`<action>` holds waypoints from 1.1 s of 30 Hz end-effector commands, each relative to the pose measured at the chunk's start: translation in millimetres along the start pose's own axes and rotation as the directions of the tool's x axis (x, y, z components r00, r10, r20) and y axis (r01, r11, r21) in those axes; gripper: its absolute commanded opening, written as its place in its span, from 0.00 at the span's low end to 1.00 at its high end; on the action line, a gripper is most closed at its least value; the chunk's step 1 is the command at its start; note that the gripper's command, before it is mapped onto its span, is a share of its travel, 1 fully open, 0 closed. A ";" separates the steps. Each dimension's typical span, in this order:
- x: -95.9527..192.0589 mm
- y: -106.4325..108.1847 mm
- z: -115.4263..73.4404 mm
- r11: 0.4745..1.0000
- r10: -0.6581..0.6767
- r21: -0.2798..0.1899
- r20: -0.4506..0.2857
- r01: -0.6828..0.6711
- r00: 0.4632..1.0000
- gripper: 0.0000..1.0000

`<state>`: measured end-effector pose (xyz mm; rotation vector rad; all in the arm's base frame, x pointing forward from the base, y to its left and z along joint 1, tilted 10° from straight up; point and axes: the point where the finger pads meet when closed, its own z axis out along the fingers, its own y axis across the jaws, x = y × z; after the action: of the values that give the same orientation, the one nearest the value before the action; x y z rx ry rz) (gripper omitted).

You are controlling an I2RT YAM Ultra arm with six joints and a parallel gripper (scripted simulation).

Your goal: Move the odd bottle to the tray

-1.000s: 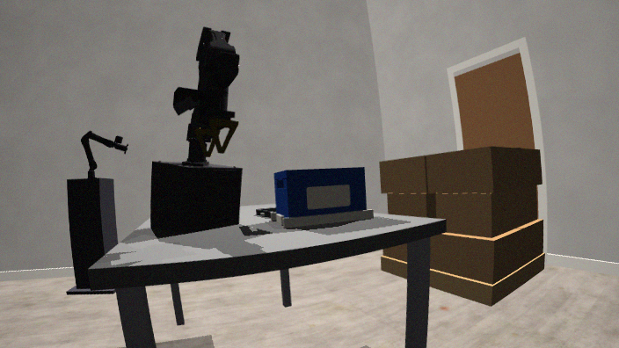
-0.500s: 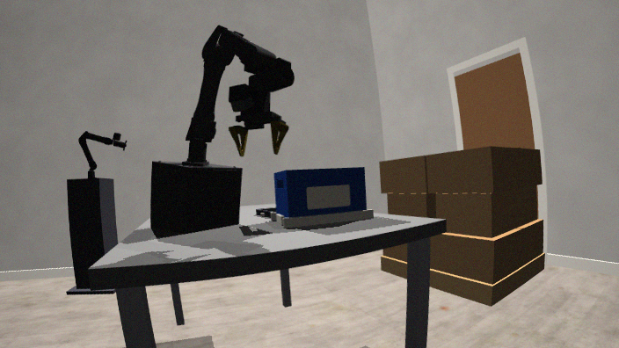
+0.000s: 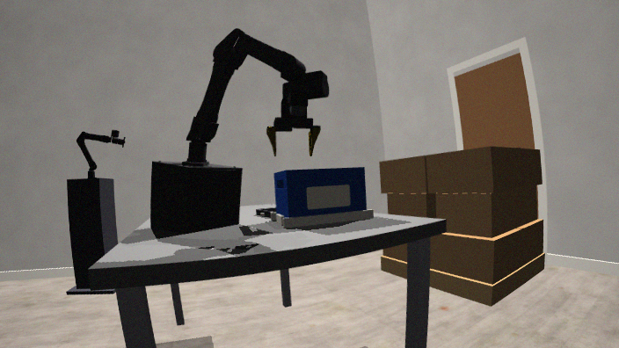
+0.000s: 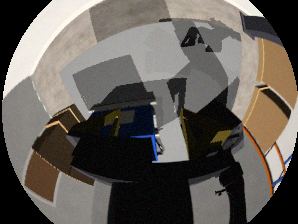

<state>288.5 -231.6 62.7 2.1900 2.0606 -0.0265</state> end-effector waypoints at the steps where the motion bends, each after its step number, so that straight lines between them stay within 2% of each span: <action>1: 4.5 16.2 -11.5 0.994 -0.113 0.004 0.016 0.113 0.994 1.00; 2: 4.5 16.2 -11.5 0.994 -0.113 0.004 0.016 0.113 0.994 1.00; 4: 26.9 39.2 -13.0 0.968 -0.250 0.000 0.017 0.250 0.968 1.00; 6: 33.3 45.1 -13.5 0.958 -0.285 -0.001 0.018 0.286 0.958 1.00; 12: 77.2 78.9 -16.6 0.867 -0.499 -0.007 0.024 0.499 0.866 1.00; 13: 88.9 86.2 -17.5 0.837 -0.547 -0.008 0.026 0.548 0.836 1.00; 14: 91.0 87.5 -17.6 0.831 -0.556 -0.008 0.026 0.556 0.831 1.00; 16: 112.9 99.6 -19.3 0.770 -0.637 -0.011 0.031 0.638 0.770 1.00; 19: 116.0 101.1 -19.5 0.761 -0.648 -0.011 0.031 0.648 0.761 1.00; 22: 144.5 113.9 -21.8 0.674 -0.738 -0.013 0.038 0.738 0.674 1.00; 25: 160.9 120.0 -23.1 0.621 -0.782 -0.014 0.042 0.783 0.621 1.00; 28: 165.4 124.0 -34.8 0.604 -0.794 -0.030 0.067 0.796 0.605 1.00; 33: 157.4 123.2 -34.6 0.618 -0.783 -0.028 0.068 0.785 0.619 1.00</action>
<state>413.1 -70.4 69.8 1.0644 2.7992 -0.1006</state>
